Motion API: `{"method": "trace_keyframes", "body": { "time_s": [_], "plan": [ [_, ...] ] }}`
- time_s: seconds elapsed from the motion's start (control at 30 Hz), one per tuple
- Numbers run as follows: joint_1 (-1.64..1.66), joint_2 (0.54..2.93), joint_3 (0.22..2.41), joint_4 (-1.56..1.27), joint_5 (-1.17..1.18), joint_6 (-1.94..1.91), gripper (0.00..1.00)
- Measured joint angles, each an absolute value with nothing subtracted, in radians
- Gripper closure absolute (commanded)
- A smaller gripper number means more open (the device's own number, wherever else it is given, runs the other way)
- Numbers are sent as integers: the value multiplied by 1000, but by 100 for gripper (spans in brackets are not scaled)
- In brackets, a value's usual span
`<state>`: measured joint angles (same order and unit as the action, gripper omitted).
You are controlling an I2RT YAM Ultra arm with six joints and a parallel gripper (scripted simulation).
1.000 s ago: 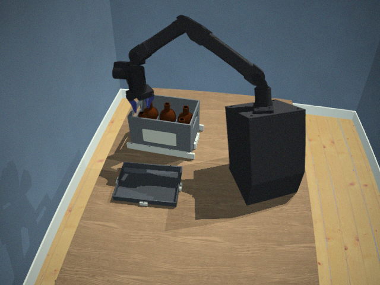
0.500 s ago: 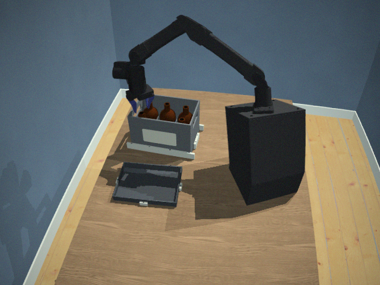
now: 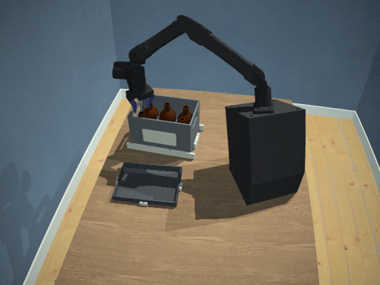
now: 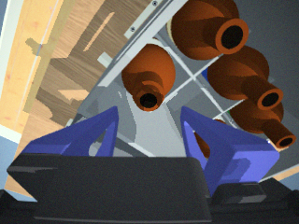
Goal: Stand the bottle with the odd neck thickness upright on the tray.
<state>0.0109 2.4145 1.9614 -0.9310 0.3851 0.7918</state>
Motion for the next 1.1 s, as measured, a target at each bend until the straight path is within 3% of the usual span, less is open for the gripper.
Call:
{"method": "trace_keyframes", "body": {
  "time_s": [1.1],
  "plan": [
    [8, 2422, 1982, -938, 385, 789, 39]
  ]
}}
